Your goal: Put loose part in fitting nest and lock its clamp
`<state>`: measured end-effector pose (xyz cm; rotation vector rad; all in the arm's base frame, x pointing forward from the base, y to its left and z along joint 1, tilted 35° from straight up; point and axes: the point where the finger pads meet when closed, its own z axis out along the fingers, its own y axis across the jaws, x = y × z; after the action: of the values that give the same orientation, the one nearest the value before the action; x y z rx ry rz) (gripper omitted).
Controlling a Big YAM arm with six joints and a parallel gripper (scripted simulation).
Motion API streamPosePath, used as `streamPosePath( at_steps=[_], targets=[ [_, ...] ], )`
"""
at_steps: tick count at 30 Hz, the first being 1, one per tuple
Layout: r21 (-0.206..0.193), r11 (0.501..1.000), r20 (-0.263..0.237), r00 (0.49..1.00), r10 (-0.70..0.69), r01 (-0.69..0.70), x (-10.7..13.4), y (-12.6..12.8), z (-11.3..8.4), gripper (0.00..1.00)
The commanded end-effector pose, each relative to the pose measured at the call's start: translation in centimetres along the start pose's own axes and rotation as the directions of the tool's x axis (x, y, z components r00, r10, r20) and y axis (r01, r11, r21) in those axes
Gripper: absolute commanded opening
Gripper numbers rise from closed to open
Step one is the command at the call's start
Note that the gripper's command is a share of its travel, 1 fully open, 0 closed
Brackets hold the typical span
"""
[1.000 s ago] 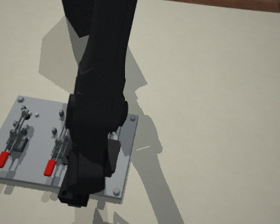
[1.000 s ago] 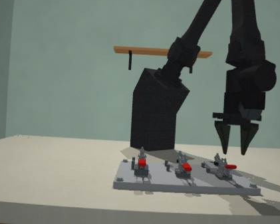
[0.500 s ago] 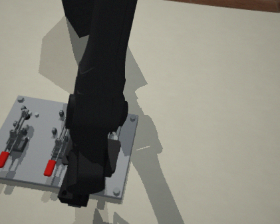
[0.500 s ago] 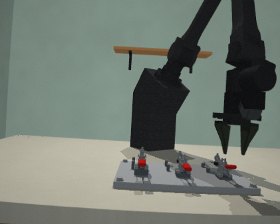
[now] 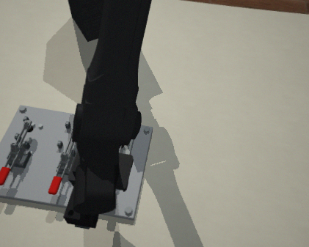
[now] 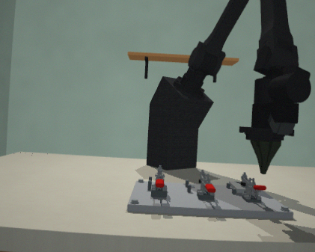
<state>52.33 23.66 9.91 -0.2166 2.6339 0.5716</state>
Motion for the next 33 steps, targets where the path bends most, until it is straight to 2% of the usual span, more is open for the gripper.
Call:
streamPosePath(
  at_steps=[1,33],
  targets=[
    [0.0,1.0,0.023,1.0,0.006,-0.006,-0.93,-0.46,-1.72,0.0],
    [-0.001,1.0,0.028,1.0,0.003,-0.003,-1.21,-0.43,-1.81,0.0]
  ],
)
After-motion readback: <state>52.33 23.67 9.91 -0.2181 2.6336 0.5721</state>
